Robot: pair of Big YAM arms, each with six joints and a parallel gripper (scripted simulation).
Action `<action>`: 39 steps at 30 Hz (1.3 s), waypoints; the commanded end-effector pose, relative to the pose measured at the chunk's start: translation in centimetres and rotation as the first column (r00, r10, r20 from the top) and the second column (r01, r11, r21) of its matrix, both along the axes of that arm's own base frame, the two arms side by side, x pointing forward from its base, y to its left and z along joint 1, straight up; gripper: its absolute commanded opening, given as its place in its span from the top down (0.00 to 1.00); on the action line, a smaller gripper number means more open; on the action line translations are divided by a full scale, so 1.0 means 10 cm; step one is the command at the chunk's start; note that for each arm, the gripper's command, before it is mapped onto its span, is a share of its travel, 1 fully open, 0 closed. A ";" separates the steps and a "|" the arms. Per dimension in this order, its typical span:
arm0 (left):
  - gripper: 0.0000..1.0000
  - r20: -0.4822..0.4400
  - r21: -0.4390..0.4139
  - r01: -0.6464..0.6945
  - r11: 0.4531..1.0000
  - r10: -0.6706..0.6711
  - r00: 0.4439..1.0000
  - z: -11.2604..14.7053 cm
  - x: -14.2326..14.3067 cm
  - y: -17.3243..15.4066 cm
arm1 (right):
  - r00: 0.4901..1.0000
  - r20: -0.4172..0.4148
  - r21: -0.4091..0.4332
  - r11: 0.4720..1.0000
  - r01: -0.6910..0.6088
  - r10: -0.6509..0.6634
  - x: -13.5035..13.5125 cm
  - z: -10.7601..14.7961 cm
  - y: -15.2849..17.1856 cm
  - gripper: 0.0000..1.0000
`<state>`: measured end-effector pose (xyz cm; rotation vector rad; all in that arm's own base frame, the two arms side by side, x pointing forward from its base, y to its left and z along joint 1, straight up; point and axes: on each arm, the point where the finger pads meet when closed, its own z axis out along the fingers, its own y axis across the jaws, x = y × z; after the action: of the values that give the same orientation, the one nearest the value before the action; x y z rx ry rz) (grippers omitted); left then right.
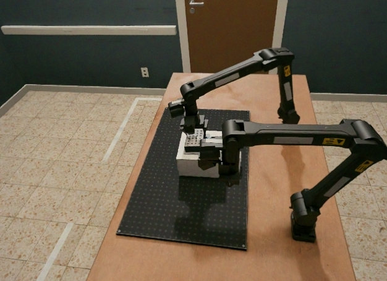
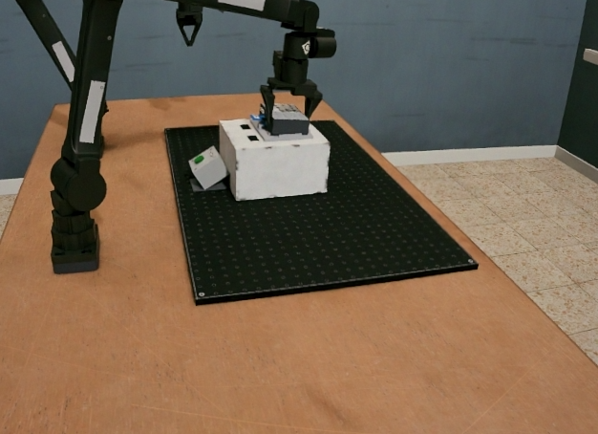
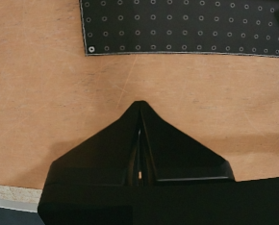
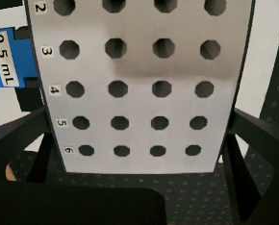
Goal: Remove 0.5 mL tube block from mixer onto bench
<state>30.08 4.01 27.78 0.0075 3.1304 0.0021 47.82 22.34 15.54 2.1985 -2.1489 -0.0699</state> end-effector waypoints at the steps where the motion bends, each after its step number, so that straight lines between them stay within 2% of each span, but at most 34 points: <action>1: 1.00 0.005 -0.001 -0.013 1.000 0.013 1.000 0.06 0.04 0.03 | 0.998 0.042 0.020 0.999 -0.047 0.047 0.04 0.24 0.01 1.00; 11: 1.00 0.044 0.004 -0.014 1.000 0.014 0.999 0.21 0.12 0.04 | 0.998 0.043 0.020 0.999 -0.049 0.048 0.04 0.25 0.01 1.00; 29: 1.00 0.057 0.006 -0.015 1.000 0.014 0.998 0.28 0.15 0.05 | 0.998 0.045 0.021 0.999 -0.050 0.049 0.04 0.25 0.02 1.00; 39: 1.00 0.031 0.003 -0.015 1.000 0.015 0.999 0.17 0.10 0.05 | 0.998 0.046 0.021 0.998 -0.051 0.050 0.04 0.26 0.02 1.00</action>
<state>30.23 4.03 28.01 0.0074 3.1244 0.0034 47.82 22.34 15.54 2.1987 -2.1488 -0.0698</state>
